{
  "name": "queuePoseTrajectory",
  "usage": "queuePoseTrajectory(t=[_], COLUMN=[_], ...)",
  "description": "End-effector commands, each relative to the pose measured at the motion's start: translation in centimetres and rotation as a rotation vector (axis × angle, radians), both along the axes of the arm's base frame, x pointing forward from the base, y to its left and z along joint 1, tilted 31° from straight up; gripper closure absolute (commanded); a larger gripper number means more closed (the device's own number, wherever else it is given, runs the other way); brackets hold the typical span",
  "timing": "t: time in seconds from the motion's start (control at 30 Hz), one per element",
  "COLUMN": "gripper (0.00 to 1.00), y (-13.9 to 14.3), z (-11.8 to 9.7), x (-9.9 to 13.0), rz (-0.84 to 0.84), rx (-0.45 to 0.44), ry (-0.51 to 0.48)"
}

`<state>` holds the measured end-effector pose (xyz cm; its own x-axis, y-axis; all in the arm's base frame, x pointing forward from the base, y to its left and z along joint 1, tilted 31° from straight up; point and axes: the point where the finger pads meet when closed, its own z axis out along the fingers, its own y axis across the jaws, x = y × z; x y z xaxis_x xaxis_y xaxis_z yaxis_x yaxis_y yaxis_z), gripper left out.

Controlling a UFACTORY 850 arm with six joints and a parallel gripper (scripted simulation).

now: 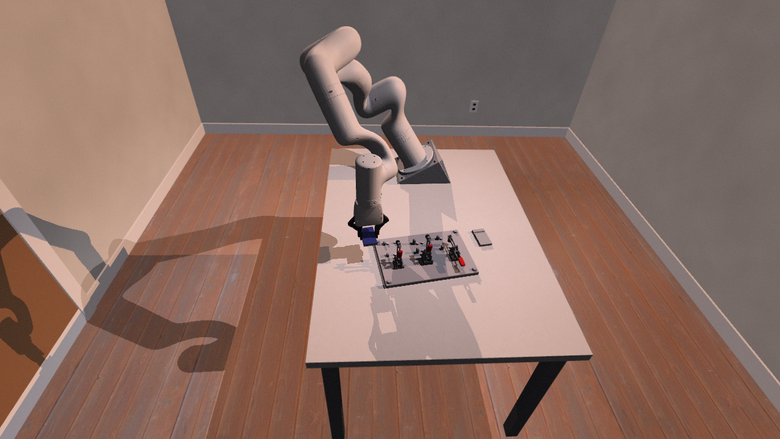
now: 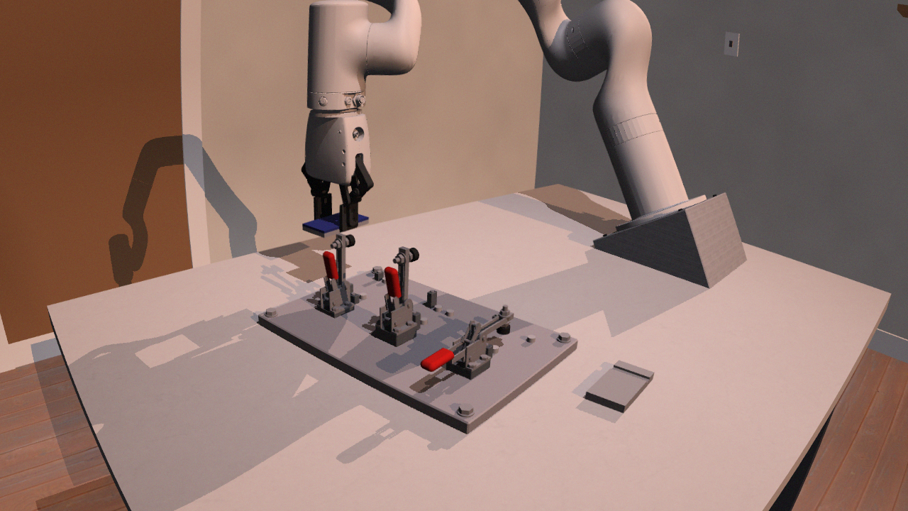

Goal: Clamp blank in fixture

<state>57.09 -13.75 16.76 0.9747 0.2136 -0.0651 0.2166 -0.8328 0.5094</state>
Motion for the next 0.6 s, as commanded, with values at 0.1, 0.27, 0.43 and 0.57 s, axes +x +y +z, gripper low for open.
queuePoseTrajectory(t=[0.1, 0.27, 0.43, 0.57], gripper=[1.00, 1.00, 1.00, 1.00], y=[3.6, 4.8, 6.5, 7.4], z=[-2.4, -3.3, -4.4, -5.1], x=[-0.8, -1.1, -1.5, -1.8], rz=[0.001, 0.001, 0.001, 0.001], rx=[0.000, 0.000, 0.000, 0.000], ry=[-0.002, -0.002, -0.002, -0.002])
